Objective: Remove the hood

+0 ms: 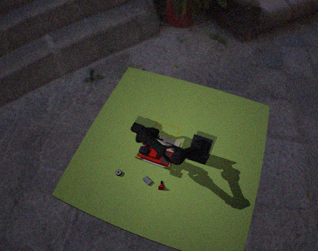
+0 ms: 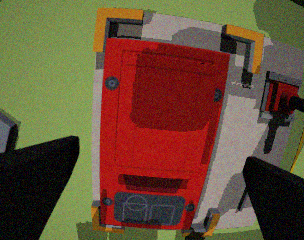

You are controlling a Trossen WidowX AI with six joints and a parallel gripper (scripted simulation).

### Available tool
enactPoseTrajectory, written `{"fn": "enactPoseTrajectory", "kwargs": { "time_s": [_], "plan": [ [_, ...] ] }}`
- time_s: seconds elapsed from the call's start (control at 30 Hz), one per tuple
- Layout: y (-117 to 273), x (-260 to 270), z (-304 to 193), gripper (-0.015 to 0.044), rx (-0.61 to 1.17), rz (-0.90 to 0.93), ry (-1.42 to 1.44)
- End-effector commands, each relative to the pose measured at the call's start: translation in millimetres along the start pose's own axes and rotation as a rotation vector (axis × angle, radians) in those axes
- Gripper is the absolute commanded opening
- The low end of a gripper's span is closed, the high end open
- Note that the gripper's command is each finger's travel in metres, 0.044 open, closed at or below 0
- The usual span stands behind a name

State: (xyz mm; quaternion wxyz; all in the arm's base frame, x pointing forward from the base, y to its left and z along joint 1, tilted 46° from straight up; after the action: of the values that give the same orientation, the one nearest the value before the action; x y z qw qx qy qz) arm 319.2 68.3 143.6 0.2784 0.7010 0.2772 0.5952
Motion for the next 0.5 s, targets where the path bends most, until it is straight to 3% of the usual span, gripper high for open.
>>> {"fn": "enactPoseTrajectory", "kwargs": {
  "time_s": [0.0,0.47],
  "plan": [
    [-1.4,-6.2,3.8,0.0440,0.028,0.029,0.009],
    [-10.2,-6.1,4.2,0.0440,0.028,0.028,0.009]
  ]
}}
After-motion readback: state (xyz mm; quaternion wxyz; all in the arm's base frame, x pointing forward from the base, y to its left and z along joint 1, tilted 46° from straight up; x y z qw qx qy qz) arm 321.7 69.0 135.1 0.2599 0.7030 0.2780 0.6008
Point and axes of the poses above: the point midway between the two fingers, 35 mm back from their tips, its own y axis back along the fingers, its own x axis across the jaws, z = x × y, the point moved 9 cm from there along y, back along the fingers, and after that the axes turned 14 degrees about -y, right-handed, at the moved point
